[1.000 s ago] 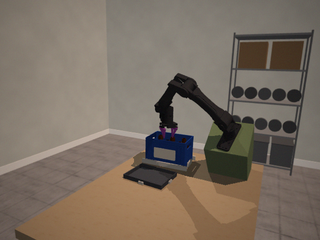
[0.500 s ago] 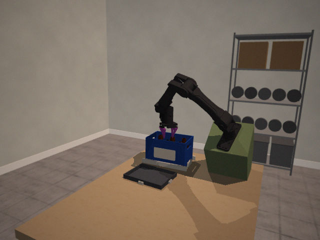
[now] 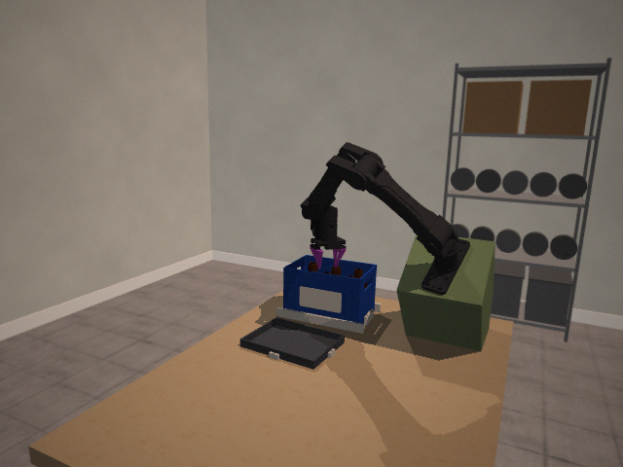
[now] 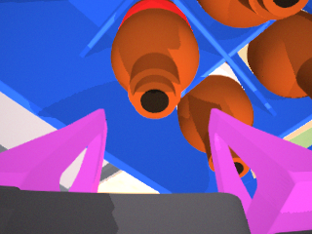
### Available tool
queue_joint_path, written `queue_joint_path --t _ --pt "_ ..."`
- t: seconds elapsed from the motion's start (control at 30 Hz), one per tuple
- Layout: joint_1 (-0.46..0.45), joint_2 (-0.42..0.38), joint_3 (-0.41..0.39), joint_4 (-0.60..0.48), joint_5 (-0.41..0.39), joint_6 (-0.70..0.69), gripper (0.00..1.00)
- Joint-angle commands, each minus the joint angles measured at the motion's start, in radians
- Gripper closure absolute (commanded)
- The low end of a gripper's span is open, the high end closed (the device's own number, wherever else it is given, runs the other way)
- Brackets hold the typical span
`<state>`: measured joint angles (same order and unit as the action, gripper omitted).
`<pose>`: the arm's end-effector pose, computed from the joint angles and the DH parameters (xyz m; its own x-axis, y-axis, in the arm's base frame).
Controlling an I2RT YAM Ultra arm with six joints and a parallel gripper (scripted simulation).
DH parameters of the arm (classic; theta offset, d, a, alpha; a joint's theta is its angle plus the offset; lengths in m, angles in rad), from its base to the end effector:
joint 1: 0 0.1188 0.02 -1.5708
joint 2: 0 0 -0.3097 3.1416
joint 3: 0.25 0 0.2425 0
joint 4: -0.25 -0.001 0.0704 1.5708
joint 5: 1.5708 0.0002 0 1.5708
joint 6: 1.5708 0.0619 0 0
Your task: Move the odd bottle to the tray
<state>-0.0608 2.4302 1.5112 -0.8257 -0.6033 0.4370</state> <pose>0.4250 0.0103 0.0511 -0.8281 0.3996 0.3933 0.5502 0.7140 0.4331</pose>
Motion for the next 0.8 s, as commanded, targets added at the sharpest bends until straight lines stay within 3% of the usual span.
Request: queue_joint_path --t 0.0,0.77 --pt "-0.015 -0.011 0.033 -0.005 0.0 0.007 0.39" --pt "-0.007 -0.007 0.043 -0.012 -0.001 0.01 0.39"
